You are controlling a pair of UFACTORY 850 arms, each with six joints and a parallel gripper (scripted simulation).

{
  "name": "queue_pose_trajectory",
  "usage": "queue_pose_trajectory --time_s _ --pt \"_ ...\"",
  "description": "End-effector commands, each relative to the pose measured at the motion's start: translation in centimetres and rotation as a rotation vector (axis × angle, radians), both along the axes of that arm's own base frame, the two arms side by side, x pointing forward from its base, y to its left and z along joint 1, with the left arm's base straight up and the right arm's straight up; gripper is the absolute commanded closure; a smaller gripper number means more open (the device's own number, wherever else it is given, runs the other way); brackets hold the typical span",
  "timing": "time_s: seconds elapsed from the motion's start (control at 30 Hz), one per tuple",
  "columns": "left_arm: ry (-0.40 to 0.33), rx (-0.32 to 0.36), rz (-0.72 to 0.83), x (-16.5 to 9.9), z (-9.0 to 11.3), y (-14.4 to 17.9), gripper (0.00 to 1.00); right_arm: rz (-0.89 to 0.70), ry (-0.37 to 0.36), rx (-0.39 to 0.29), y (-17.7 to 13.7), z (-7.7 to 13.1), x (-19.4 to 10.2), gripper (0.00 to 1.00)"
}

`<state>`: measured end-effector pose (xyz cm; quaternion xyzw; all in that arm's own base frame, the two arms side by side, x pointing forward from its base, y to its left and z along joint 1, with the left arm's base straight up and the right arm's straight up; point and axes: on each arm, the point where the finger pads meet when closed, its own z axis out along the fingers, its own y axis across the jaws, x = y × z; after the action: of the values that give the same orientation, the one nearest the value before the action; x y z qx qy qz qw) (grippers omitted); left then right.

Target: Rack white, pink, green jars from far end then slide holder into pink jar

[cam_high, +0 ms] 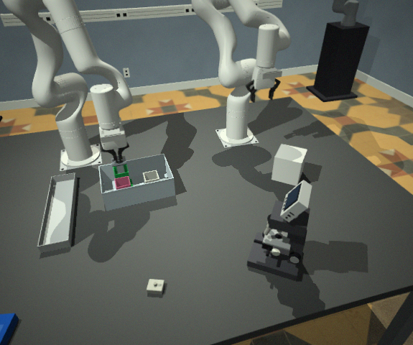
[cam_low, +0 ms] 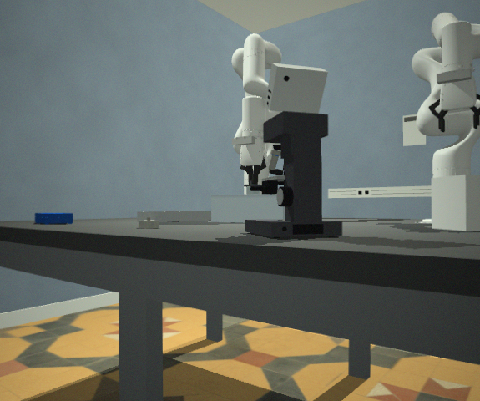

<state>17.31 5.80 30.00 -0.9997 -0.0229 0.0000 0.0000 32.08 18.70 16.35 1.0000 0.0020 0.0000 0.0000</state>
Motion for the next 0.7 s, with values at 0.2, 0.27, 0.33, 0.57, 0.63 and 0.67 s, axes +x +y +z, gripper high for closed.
queue_pose_trajectory --time_s 0.2,0.27,0.33,0.57,0.63,0.67 --pt "-0.001 0.001 0.0 0.1 0.1 0.0 0.0 0.0 -0.001 0.001 0.0 1.5 0.1 1.0" --pt "-0.001 0.001 0.0 0.1 0.1 0.0 0.0 0.0 -0.001 0.001 0.0 1.7 0.1 1.0" --pt "-0.001 0.001 0.0 0.1 0.1 0.0 0.0 0.0 -0.001 0.001 0.0 2.0 0.1 1.0" --pt "-0.001 0.001 0.0 0.1 0.1 0.0 0.0 0.0 -0.001 0.001 0.0 3.2 0.1 1.0" --pt "-0.001 0.001 0.0 0.1 0.1 0.0 0.0 0.0 -0.001 0.001 0.0 3.5 0.1 1.0" --pt "-0.001 0.001 0.0 0.1 0.1 0.0 0.0 0.0 -0.001 0.001 0.0 3.7 0.1 1.0"
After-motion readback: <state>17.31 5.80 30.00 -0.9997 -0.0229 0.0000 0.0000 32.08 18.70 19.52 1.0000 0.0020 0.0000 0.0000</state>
